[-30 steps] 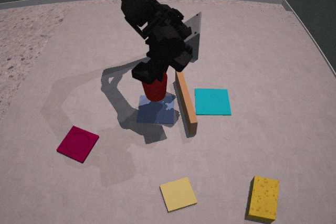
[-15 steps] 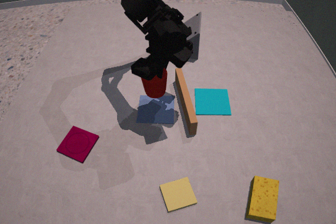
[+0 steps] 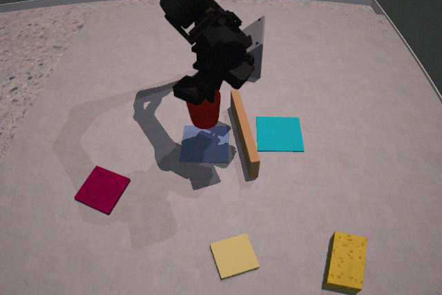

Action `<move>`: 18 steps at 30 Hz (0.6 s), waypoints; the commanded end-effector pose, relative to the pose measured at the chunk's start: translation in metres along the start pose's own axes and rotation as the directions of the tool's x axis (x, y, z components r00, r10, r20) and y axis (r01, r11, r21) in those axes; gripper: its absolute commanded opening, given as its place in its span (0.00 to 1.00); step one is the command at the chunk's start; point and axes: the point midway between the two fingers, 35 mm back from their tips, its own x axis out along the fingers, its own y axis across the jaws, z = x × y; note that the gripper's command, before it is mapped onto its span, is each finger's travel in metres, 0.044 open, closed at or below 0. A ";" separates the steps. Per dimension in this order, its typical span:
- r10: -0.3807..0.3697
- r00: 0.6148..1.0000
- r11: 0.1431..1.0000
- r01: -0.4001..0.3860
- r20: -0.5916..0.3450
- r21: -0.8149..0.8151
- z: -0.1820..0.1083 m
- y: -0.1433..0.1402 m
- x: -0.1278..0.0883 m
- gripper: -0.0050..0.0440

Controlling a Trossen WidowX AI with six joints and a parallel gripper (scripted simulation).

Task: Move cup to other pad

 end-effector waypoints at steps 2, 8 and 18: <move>-0.006 1.000 1.000 0.006 0.013 0.013 0.007 0.005 -0.004 0.10; -0.005 1.000 1.000 0.005 0.014 0.014 0.016 0.012 -0.005 0.10; -0.004 1.000 1.000 0.004 0.016 0.016 0.038 0.030 -0.008 0.10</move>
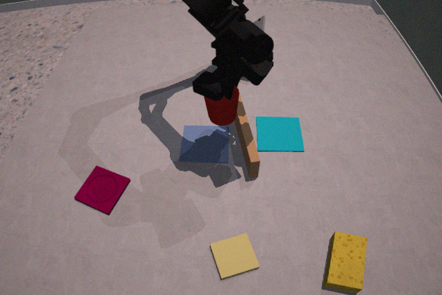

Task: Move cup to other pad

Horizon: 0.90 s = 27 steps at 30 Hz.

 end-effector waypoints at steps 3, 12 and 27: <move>-0.001 1.000 1.000 0.001 0.008 0.008 0.014 0.011 -0.003 0.10; -0.001 1.000 1.000 0.001 0.009 0.008 0.030 0.025 -0.005 0.10; 0.000 1.000 1.000 0.000 0.011 0.008 0.058 0.052 -0.006 0.10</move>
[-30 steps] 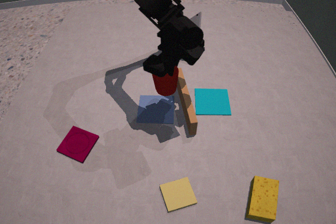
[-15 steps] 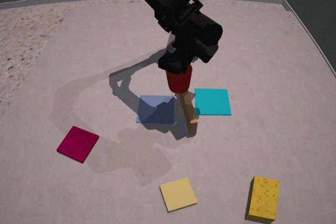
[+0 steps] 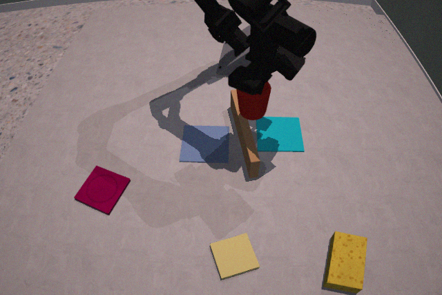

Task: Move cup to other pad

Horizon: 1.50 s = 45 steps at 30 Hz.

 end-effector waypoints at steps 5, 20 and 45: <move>-0.002 1.000 1.000 0.002 0.015 0.011 0.019 0.014 -0.004 0.10; -0.001 1.000 1.000 0.001 0.017 0.011 0.046 0.041 -0.003 0.10; -0.002 1.000 1.000 0.002 0.016 0.012 0.058 0.049 0.033 0.10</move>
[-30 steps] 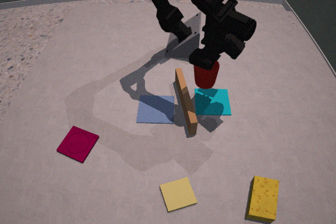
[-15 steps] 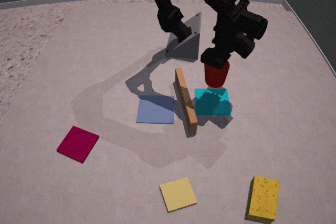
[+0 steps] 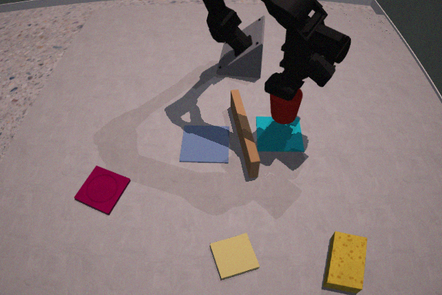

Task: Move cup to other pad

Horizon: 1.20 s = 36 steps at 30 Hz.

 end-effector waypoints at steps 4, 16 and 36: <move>-0.004 1.000 1.000 0.004 0.003 -0.001 0.000 -0.002 0.012 0.10; -0.004 1.000 1.000 0.004 0.003 0.000 0.000 -0.002 0.041 0.10; -0.004 1.000 1.000 0.004 0.010 0.008 0.000 -0.002 0.052 0.10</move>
